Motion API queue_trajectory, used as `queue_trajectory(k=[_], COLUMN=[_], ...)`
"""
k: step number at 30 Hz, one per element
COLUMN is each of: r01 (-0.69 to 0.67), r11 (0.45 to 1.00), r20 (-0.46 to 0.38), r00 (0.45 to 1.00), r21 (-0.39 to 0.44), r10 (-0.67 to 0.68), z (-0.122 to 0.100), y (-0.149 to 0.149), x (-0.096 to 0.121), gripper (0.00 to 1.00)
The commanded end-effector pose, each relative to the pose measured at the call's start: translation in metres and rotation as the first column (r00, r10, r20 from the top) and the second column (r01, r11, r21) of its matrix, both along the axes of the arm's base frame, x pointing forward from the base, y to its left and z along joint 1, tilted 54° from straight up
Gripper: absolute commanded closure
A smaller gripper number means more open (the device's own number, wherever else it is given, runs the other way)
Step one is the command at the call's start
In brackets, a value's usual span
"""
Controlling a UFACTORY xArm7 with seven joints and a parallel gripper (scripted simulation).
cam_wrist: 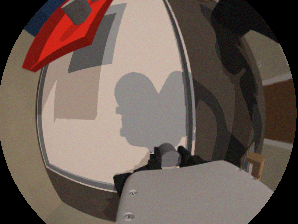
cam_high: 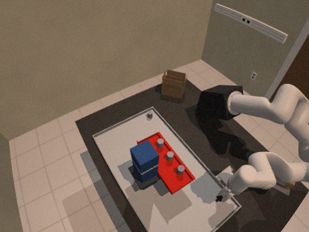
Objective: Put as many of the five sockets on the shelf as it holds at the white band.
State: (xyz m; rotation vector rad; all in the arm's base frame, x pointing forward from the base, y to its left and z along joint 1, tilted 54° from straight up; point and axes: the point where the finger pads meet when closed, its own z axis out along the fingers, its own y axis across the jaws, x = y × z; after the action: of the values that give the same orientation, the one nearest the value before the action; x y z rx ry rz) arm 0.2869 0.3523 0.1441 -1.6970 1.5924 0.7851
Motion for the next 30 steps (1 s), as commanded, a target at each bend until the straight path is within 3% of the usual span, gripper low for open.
queue_trajectory(k=[1, 30], r01=[0.003, 0.003], r11=[1.000, 1.000], r20=[0.001, 0.001], r00=[1.000, 1.000], r21=[0.001, 0.001], r10=[-0.003, -0.003], z=[0.0004, -0.0020], y=[-0.0002, 0.0030], x=[0.0007, 0.0009], gripper=[1.00, 1.00])
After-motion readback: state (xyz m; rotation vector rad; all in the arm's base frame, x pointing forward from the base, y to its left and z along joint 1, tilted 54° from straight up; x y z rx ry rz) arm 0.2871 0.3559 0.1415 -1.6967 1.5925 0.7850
